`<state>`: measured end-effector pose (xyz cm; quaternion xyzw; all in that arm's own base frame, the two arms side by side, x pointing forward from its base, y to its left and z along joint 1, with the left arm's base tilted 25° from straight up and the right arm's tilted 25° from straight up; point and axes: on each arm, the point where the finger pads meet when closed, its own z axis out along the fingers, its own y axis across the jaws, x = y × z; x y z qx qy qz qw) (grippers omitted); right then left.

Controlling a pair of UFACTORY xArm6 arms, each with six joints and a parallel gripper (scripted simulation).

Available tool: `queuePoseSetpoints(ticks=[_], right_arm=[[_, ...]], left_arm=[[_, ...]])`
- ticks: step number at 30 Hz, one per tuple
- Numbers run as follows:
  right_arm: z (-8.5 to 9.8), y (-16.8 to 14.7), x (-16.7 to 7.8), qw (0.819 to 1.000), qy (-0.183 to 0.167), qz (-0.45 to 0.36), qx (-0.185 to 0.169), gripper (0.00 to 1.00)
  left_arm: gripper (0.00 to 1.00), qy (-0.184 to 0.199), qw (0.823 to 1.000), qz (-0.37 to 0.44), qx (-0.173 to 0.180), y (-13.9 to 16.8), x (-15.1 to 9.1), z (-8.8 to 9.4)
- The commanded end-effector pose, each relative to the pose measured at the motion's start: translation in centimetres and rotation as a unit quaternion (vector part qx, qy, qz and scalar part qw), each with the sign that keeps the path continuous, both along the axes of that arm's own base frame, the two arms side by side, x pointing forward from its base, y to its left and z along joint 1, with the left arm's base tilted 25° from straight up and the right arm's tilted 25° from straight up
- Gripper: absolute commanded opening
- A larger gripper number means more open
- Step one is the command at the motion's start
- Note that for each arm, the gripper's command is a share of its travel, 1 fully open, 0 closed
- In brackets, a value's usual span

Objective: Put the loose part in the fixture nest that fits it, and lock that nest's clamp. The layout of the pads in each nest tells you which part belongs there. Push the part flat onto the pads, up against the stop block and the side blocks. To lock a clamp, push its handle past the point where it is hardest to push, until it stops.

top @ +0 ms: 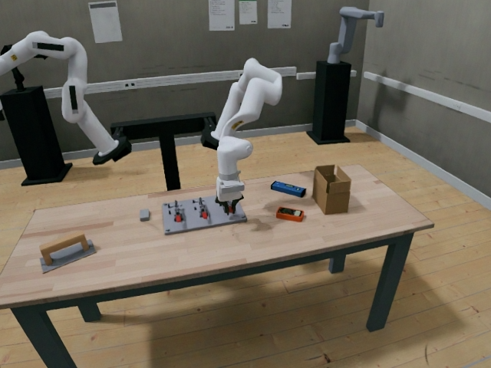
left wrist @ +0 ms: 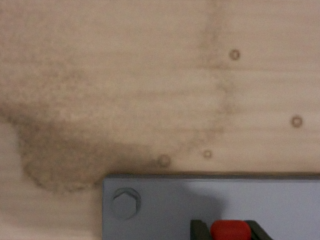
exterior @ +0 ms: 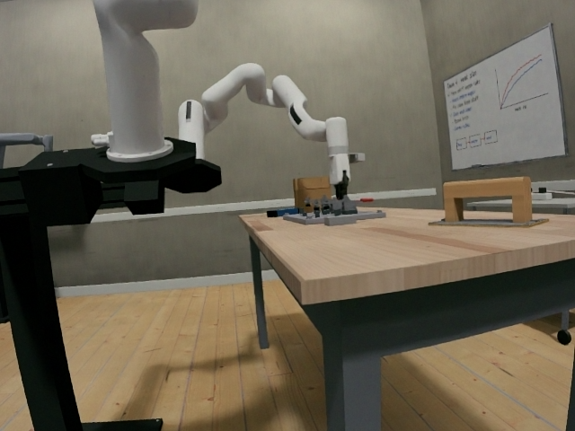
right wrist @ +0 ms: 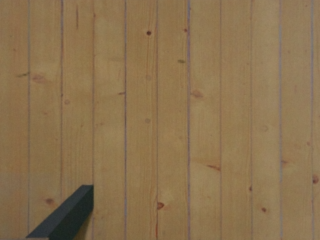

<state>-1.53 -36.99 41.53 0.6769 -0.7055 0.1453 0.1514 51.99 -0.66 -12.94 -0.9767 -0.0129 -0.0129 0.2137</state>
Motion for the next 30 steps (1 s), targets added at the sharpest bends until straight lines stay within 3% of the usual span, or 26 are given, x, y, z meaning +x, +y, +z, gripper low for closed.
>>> queuePoseSetpoints(ticks=[1, 30], right_arm=[[0.30, -0.04, 0.00, 1.000, 0.000, 0.000, -0.004, 1.00], [0.30, -0.04, 0.00, 1.000, 0.000, 0.000, -0.004, 1.00]], left_arm=[[0.00, -0.003, 1.000, -0.001, -0.001, -0.13, 0.26, 0.21], [0.00, -0.003, 1.000, -0.001, -0.001, -0.32, 0.08, 0.62]])
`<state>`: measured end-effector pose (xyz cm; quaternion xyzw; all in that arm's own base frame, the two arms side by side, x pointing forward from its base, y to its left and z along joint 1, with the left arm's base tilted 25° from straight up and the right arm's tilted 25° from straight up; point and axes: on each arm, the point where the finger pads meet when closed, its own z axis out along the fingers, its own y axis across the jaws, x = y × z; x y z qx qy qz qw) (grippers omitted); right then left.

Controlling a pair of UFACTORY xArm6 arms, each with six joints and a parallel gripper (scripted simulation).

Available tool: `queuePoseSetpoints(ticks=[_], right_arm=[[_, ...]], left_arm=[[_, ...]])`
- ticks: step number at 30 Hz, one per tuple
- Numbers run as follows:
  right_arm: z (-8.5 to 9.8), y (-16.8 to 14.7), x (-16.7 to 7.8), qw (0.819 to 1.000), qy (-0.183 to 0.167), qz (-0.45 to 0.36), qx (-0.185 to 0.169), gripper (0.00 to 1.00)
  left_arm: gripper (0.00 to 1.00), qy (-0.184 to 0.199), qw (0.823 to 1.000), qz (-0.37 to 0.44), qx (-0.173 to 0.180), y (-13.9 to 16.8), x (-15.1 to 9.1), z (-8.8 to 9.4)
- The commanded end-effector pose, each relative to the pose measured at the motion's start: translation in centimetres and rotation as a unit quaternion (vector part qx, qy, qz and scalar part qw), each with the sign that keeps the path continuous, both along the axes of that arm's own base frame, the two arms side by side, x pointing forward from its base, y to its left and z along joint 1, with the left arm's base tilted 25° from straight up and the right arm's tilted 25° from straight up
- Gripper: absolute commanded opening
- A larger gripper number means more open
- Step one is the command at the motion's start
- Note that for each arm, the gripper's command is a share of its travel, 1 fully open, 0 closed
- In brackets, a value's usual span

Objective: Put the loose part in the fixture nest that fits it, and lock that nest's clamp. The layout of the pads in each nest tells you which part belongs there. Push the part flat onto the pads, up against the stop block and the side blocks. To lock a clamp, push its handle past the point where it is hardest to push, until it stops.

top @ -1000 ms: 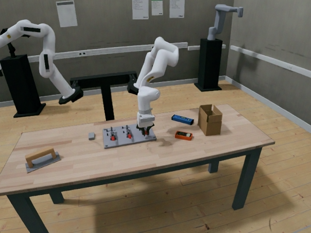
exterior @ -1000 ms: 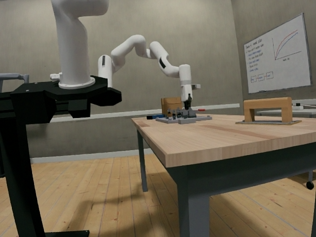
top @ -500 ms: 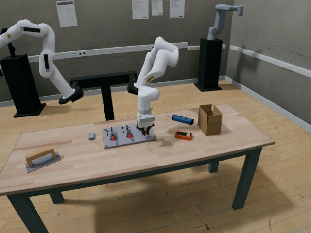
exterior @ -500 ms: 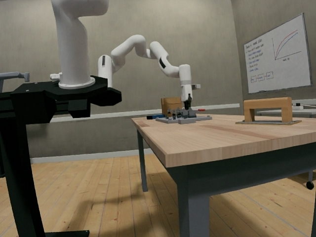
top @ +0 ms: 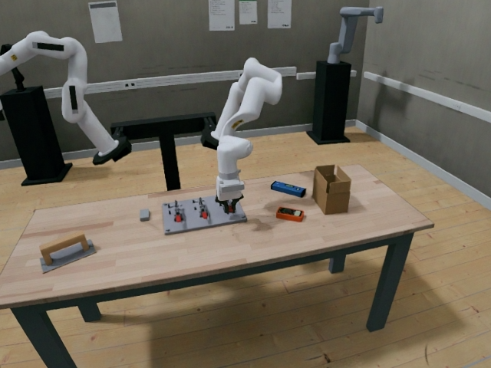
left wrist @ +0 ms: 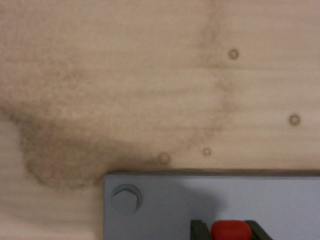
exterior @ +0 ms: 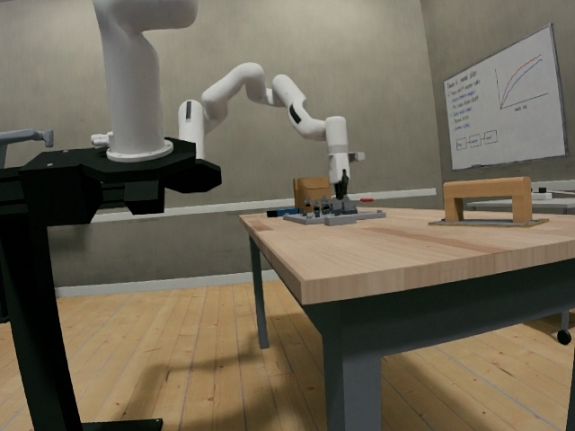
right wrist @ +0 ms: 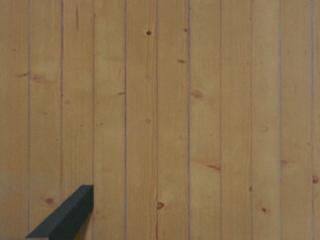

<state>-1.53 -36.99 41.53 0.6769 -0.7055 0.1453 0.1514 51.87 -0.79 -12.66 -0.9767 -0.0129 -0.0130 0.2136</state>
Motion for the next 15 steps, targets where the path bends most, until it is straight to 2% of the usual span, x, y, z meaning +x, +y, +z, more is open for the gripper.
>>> queuePoseSetpoints(ticks=[1, 15], right_arm=[[0.30, -0.04, 0.00, 1.000, 0.000, 0.000, -0.004, 1.00], [0.30, -0.04, 0.00, 1.000, 0.000, 0.000, -0.004, 1.00]], left_arm=[[0.00, -0.003, 1.000, -0.001, -0.001, -0.21, 0.17, 0.39], [0.00, -0.003, 1.000, -0.001, -0.001, -0.62, -0.40, 1.22]])
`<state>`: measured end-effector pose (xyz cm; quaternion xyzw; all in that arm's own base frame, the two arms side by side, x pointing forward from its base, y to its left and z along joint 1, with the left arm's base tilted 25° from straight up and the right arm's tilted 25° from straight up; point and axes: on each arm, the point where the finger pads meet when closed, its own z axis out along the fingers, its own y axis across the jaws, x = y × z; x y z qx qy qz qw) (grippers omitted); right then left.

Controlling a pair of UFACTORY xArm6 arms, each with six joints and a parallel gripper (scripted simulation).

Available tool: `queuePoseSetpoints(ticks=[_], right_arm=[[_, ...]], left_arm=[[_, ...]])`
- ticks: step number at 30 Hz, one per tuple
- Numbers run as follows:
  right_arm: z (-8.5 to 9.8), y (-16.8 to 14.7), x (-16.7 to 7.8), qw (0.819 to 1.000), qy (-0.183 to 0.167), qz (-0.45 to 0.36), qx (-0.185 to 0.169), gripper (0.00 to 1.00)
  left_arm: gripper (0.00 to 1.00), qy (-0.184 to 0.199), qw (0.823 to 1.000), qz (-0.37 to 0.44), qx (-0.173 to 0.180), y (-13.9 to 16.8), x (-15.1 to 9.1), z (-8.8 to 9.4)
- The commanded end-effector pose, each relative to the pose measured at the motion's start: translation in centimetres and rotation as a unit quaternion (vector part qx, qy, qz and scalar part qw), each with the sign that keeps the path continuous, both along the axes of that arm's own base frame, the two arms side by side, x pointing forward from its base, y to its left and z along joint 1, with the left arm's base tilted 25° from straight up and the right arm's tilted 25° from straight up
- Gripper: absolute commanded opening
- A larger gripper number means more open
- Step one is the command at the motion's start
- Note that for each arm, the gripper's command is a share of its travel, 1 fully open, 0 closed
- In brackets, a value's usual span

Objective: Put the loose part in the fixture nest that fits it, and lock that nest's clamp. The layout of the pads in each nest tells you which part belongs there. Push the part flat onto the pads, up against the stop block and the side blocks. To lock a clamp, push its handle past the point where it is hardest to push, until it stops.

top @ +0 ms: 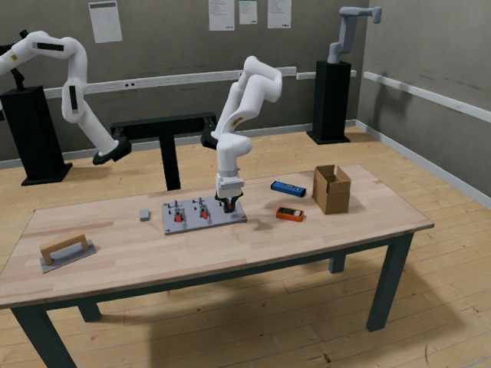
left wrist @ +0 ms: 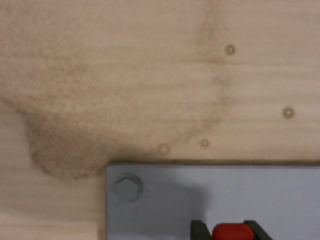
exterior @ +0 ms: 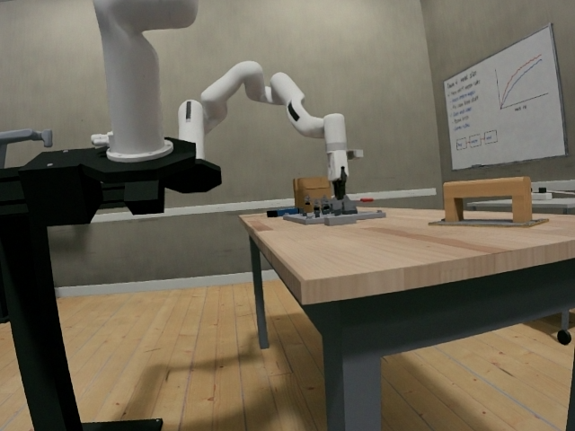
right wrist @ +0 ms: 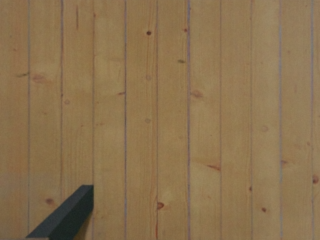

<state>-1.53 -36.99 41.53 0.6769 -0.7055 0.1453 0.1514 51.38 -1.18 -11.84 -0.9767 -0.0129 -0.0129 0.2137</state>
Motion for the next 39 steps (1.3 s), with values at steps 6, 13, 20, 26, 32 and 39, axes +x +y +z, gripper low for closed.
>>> queuePoseSetpoints(ticks=[6, 13, 20, 26, 32, 39], right_arm=[[0.3, 0.0, 0.0, 1.000, 0.000, 0.000, -0.004, 1.00], [0.3, 0.0, 0.0, 1.000, 0.000, 0.000, -0.004, 1.00], [0.3, 0.0, 0.0, 1.000, 0.000, 0.000, -0.004, 1.00], [0.3, 0.0, 0.0, 1.000, 0.000, 0.000, -0.004, 1.00], [0.3, 0.0, 0.0, 1.000, 0.000, 0.000, -0.004, 1.00], [0.3, 0.0, 0.0, 1.000, 0.000, 0.000, -0.004, 1.00]], left_arm=[[0.00, -0.003, 1.000, -0.001, -0.001, -0.4, -0.3, 0.8], [0.00, -0.003, 1.000, -0.001, -0.001, -0.6, -0.8, 1.2], [0.00, -0.003, 1.000, -0.001, -0.001, -0.8, -1.5, 1.5], [0.00, -0.003, 1.000, -0.001, -0.001, -0.9, -1.9, 1.7], [0.00, -0.003, 1.000, -0.001, -0.001, -1.0, -2.5, 1.8], [0.00, -0.003, 1.000, -0.001, -0.001, -1.0, -3.1, 1.9]])
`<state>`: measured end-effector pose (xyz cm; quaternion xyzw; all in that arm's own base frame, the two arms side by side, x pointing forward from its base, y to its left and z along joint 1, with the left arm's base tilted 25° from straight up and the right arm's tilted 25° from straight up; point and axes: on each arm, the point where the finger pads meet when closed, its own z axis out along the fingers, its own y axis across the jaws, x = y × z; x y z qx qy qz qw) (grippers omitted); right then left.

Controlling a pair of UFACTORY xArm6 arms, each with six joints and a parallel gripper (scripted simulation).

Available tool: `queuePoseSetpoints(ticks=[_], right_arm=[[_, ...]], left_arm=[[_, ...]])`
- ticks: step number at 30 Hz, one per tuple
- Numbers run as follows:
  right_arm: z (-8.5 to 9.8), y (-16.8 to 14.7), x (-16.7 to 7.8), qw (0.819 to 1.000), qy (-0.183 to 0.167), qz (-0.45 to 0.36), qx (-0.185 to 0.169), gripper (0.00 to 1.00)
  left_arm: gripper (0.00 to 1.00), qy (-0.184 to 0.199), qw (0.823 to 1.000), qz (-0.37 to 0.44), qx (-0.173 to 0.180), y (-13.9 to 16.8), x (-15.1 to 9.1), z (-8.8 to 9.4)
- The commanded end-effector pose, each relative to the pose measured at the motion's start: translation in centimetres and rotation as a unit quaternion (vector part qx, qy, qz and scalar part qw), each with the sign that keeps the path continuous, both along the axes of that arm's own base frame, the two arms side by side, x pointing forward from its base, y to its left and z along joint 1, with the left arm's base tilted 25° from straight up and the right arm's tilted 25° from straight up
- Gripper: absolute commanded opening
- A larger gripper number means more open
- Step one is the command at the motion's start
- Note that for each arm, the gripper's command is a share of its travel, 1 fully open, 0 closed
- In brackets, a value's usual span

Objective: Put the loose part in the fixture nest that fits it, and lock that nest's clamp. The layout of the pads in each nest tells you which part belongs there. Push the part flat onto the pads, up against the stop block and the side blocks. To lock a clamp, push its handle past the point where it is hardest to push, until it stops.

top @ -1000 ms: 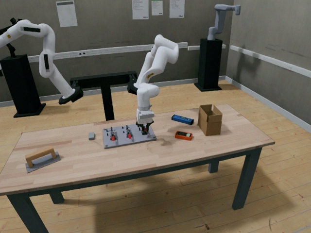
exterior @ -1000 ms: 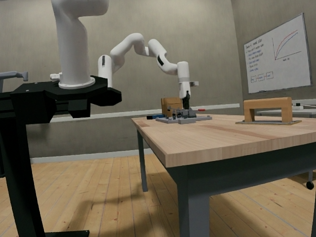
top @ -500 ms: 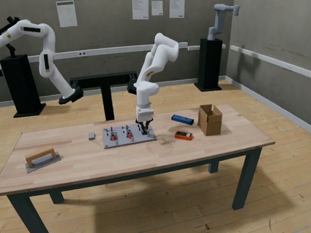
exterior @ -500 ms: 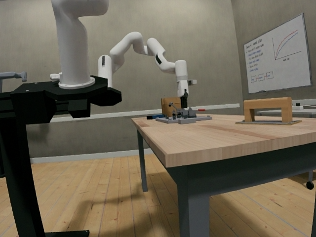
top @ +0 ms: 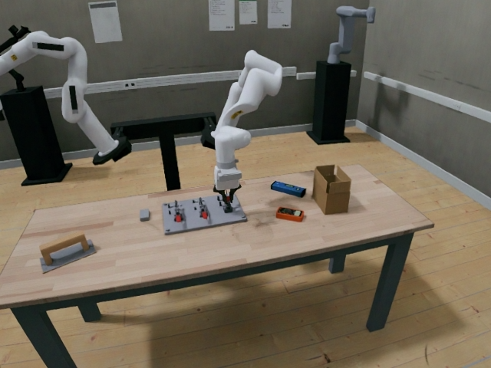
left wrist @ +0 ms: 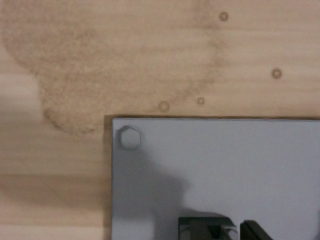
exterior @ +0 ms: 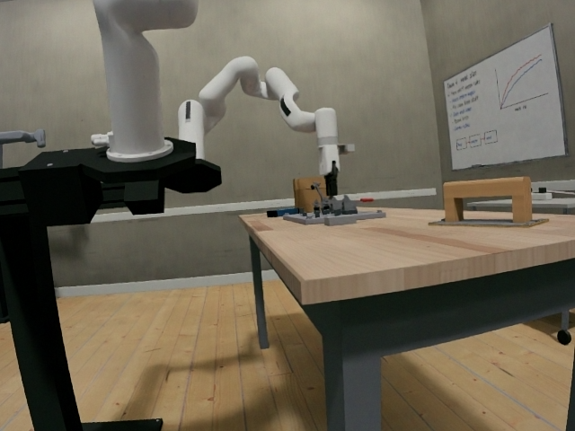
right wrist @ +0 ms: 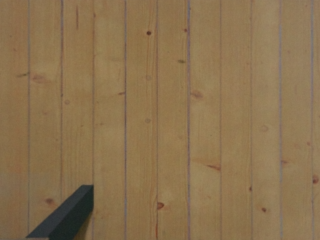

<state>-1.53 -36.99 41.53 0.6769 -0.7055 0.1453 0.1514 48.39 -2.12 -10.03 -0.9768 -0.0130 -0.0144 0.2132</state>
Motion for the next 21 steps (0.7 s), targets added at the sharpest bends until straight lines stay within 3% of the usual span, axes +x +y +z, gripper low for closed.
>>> queuePoseSetpoints(ticks=[1, 21], right_arm=[[0.30, -0.04, 0.00, 1.000, 0.000, 0.000, -0.004, 1.00], [0.30, -0.04, 0.00, 1.000, 0.000, 0.000, -0.004, 1.00]], left_arm=[[0.00, -0.001, 1.000, -0.001, 0.000, -0.11, -0.11, 0.12], [0.00, -0.001, 1.000, -0.001, 0.000, -0.13, -0.98, 0.11]])
